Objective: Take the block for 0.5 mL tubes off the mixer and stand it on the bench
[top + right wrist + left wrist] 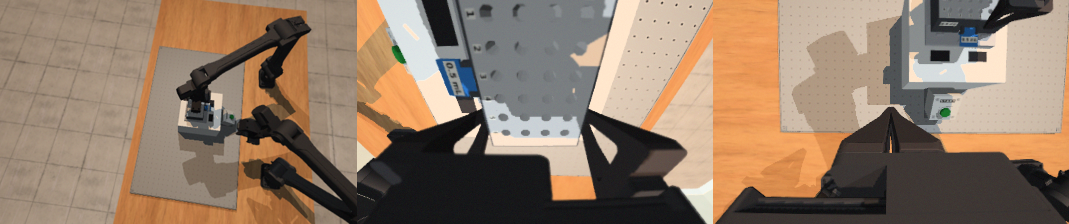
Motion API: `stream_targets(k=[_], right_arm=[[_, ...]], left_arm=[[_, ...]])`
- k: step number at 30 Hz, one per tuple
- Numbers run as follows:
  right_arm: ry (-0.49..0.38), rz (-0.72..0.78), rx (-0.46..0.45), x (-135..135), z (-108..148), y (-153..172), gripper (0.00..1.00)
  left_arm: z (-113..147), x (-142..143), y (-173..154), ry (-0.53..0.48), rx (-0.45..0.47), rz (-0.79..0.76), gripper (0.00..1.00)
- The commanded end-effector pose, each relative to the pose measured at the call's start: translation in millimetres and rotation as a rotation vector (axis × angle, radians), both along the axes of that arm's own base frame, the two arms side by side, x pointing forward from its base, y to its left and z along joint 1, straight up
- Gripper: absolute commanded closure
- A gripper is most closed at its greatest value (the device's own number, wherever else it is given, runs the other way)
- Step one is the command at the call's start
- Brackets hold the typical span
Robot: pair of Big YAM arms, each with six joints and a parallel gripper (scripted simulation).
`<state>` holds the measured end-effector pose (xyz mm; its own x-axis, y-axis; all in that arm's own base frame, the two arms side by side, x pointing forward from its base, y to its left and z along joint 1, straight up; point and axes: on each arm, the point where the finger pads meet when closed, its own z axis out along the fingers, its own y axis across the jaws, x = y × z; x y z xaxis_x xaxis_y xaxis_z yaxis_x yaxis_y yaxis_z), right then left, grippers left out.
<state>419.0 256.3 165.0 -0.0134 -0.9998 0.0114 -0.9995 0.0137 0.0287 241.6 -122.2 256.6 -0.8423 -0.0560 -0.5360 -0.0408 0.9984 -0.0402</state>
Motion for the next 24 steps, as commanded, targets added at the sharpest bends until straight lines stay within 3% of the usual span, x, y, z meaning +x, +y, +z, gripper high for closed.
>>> stream_targets(k=[1,12,15,24], right_arm=[[-0.055,-0.044,0.023,25,16,3,1.0],[-0.055,-0.045,0.024,26,16,3,1.0],[-0.055,-0.045,0.024,26,16,3,1.0],[-0.056,-0.046,0.025,26,16,3,1.0]], left_arm=[[29,13,18,0.019,0.012,-0.02,1.0],[28,20,73,0.244,0.005,-0.042,1.0],[29,20,75,0.243,0.001,-0.041,1.0],[25,28,133,0.447,0.003,-0.022,1.0]])
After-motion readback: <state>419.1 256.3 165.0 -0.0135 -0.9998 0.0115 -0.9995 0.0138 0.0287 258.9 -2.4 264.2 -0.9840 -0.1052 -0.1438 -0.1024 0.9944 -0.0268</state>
